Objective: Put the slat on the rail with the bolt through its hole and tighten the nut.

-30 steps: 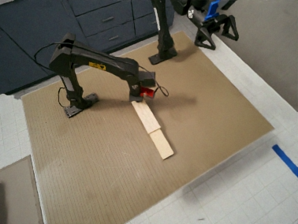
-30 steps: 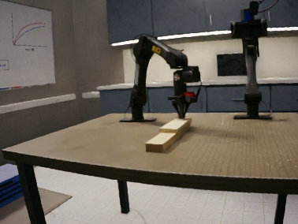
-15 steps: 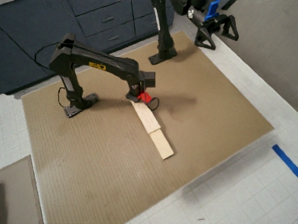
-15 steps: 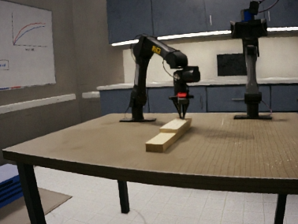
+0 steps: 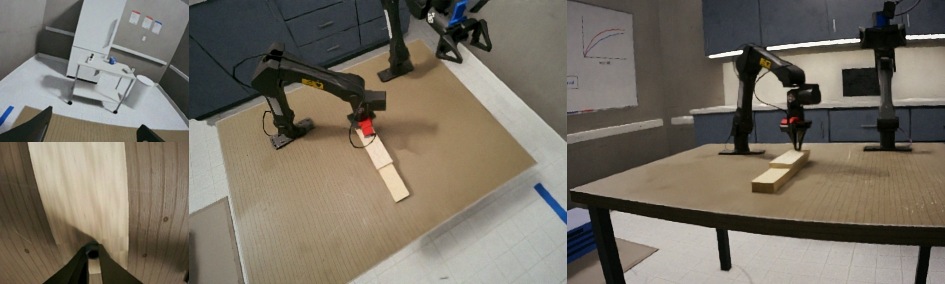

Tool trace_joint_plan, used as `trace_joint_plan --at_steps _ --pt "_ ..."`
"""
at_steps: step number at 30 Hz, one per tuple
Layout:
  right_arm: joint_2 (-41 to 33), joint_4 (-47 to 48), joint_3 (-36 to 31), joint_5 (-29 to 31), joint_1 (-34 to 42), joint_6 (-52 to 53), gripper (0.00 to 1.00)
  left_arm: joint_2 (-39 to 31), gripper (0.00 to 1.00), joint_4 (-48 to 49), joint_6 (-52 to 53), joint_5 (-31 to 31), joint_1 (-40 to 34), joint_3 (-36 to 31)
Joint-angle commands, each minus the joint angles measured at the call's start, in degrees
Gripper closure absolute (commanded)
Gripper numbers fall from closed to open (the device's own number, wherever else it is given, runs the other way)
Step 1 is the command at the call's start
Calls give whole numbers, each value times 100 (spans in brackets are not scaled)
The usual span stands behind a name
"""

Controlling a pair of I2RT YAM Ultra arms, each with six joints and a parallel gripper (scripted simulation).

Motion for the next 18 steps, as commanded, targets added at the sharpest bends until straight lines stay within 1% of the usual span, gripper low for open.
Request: trace_joint_plan --at_steps 1,8,10,18 --pt "77 -149 194 -59 -20 1149 88 -12 0 27 0 1 -1 31" --pt "92 -168 212 -67 -22 2725 88 -12 0 27 0 1 -1 31" --pt "92 -168 212 -67 -22 2725 88 -12 0 27 0 1 -1 31" --pt "112 -195 237 -69 -34 4550 88 -12 0 27 0 1 -1 31"
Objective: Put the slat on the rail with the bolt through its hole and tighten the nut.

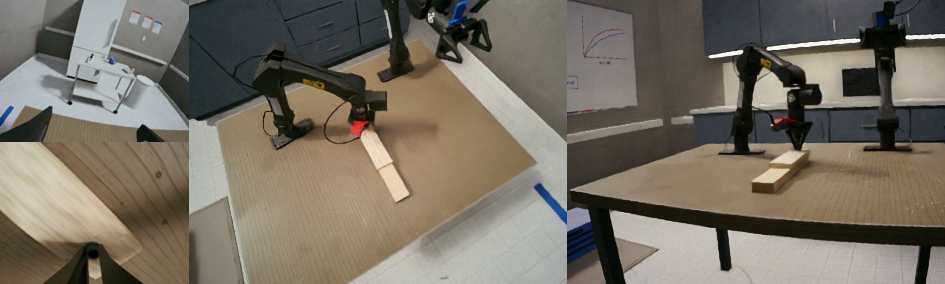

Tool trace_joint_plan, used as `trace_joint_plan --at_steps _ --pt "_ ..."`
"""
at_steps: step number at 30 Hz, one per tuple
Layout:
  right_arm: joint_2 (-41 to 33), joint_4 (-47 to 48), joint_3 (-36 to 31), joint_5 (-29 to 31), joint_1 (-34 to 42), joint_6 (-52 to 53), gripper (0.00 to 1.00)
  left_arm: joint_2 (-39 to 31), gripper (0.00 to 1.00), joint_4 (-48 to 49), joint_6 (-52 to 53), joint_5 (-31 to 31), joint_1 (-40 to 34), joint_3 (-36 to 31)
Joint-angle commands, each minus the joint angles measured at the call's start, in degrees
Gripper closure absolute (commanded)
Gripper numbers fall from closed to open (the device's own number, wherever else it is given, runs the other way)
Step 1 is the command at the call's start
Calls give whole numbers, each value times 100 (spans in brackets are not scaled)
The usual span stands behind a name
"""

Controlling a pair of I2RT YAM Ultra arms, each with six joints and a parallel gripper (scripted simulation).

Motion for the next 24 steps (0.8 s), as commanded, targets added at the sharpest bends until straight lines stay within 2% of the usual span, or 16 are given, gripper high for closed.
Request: trace_joint_plan --at_steps 1,24 --pt "55 -126 167 -69 -34 1128 88 -12 0 27 0 1 -1 31" --pt "80 -161 200 -40 -18 1369 88 -12 0 27 0 1 -1 31"
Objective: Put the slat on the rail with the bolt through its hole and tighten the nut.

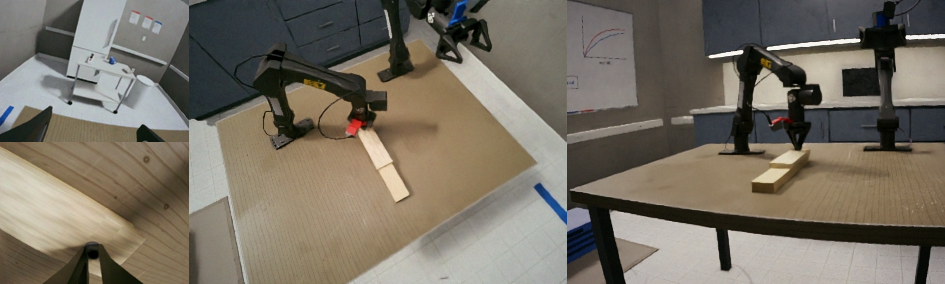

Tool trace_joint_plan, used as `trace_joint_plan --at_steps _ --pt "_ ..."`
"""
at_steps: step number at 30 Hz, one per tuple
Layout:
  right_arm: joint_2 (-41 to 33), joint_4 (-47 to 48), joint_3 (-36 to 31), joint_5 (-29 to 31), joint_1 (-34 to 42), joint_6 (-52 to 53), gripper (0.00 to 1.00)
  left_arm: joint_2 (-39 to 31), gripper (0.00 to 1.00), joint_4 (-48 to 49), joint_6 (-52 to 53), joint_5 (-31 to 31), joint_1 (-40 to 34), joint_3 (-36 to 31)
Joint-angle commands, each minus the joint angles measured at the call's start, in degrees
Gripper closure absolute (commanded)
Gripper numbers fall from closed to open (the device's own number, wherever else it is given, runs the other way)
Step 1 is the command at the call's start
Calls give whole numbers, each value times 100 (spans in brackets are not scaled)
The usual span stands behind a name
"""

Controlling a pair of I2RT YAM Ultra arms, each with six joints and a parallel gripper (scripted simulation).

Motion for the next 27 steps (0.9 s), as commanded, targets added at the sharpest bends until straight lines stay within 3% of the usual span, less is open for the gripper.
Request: trace_joint_plan --at_steps 1,8,10,23,27 --pt "51 -122 161 -40 -18 37 88 -12 0 27 0 1 -1 31" --pt "49 -118 156 -37 -17 35 88 -12 0 27 0 1 -1 31" --pt "-34 3 24 -1 1 -1 66 -12 0 27 0 1 -1 31" --pt "-34 3 24 -1 1 -1 66 -12 0 27 0 1 -1 31" --pt "-46 -43 54 29 16 -1150 66 -12 0 27 0 1 -1 31"
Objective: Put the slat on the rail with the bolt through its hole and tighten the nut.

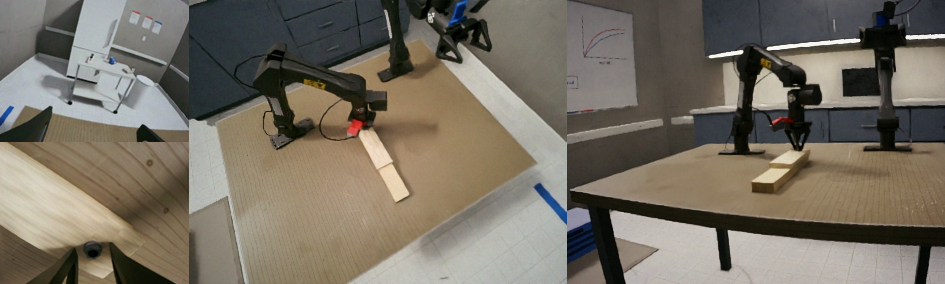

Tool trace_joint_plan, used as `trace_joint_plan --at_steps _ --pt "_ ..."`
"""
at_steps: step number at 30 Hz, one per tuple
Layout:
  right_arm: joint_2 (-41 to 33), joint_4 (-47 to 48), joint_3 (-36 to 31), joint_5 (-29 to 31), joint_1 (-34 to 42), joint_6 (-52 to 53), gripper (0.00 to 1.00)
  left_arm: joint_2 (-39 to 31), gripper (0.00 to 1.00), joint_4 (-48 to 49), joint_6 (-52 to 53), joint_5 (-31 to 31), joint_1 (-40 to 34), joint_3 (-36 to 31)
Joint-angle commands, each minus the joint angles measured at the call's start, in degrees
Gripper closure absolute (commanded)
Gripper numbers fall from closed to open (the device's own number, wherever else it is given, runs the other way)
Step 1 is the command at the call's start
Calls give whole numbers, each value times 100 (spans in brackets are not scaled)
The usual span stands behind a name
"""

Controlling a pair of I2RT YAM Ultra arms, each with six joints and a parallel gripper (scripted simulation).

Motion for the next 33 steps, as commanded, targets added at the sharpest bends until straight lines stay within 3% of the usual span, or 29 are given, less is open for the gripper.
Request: trace_joint_plan --at_steps 1,7,9,10,24,26,27,33 --pt "-55 -59 64 48 25 -1250 66 -12 0 27 0 1 -1 31" --pt "-76 -88 97 64 30 -2955 66 -12 0 27 0 1 -1 31" --pt "-76 -88 97 64 30 -2955 66 -12 0 27 0 1 -1 31" --pt "-79 -91 100 63 30 -3627 66 -12 0 27 0 1 -1 31" --pt "-99 -127 128 61 26 -7304 66 -12 0 27 0 1 -1 31" --pt "-99 -127 128 61 26 -7304 66 -12 0 27 0 1 -1 31" --pt "-99 -132 132 61 26 -7977 66 -12 0 27 0 1 -1 31" --pt "-100 -163 157 64 26 -9539 66 -12 0 27 0 1 -1 31"
